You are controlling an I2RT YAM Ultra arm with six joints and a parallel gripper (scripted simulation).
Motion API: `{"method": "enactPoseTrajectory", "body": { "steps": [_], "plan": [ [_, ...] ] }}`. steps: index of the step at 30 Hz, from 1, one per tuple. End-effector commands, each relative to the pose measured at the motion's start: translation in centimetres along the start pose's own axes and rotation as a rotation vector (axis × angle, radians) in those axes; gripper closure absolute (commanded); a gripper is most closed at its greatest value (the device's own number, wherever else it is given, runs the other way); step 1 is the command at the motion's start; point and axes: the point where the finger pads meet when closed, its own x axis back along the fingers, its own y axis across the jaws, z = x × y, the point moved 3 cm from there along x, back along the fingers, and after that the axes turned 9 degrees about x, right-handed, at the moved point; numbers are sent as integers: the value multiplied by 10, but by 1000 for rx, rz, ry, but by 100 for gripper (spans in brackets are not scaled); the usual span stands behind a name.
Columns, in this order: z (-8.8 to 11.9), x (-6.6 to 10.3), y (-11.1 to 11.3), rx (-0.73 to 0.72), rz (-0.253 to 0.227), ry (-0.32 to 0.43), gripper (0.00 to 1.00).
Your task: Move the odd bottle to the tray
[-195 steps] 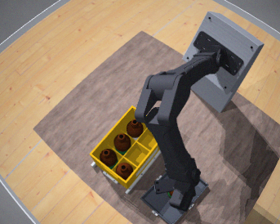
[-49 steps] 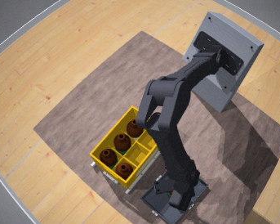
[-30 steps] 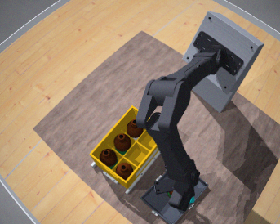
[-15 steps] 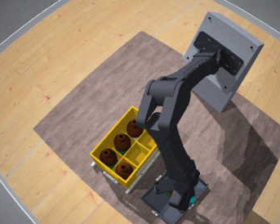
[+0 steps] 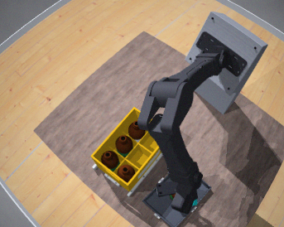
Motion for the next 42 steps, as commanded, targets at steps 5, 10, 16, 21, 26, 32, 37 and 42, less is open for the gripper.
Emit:
{"method": "enactPoseTrajectory", "body": {
  "steps": [5,10,16,21,26,32,37,42],
  "plan": [
    [-11,7,13,-11,-35,-25,0],
    [-11,7,13,-11,-35,-25,0],
    [-11,7,13,-11,-35,-25,0],
    [-12,8,14,-12,-36,-26,0],
    [-14,14,15,-15,-42,-29,0],
    [-12,19,13,-17,-34,-23,0],
    [0,21,2,3,-9,-2,0],
    [0,29,2,2,-10,-2,0]
  ]
}}
